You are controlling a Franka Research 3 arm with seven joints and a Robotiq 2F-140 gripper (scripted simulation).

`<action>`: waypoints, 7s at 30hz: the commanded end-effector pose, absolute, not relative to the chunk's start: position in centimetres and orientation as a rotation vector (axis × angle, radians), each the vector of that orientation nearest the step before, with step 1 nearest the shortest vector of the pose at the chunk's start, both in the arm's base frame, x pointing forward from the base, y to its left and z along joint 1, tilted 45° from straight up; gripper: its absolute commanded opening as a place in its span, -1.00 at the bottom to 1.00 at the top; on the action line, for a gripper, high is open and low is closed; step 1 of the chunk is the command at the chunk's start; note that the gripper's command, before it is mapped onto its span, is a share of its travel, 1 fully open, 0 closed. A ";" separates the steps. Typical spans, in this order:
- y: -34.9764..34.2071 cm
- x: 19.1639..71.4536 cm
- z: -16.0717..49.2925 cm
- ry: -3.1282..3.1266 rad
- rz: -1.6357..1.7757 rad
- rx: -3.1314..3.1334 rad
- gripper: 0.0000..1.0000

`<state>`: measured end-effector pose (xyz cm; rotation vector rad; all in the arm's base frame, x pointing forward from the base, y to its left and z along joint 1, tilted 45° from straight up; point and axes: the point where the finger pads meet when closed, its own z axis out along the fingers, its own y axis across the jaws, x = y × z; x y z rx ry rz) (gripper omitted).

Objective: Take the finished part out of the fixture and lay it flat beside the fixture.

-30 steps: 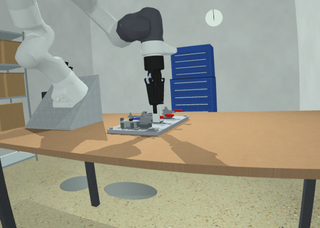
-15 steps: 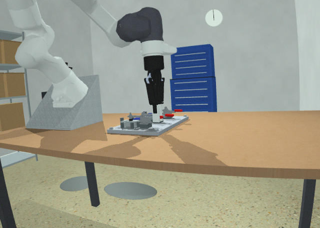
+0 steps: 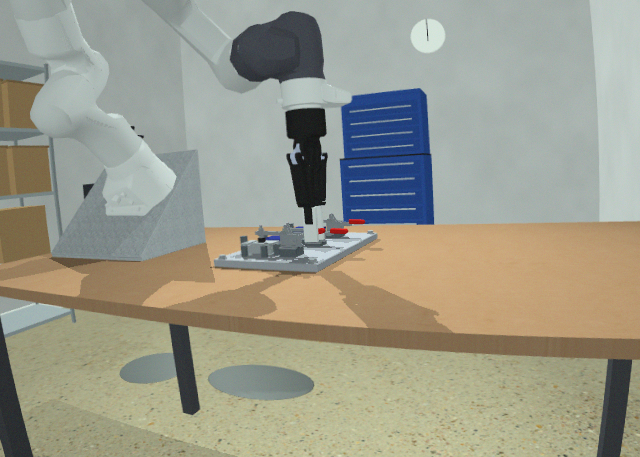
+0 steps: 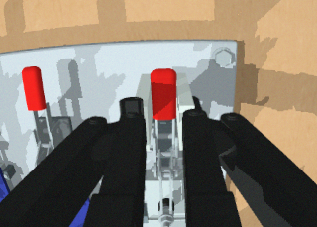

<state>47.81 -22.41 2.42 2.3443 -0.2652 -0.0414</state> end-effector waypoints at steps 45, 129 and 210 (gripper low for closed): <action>-20.1 45.1 4.0 -0.272 -0.046 2.339 -1.00; -19.7 43.7 4.0 -0.272 -0.046 2.339 -1.00; -19.6 43.1 4.0 -0.272 -0.046 2.339 -1.00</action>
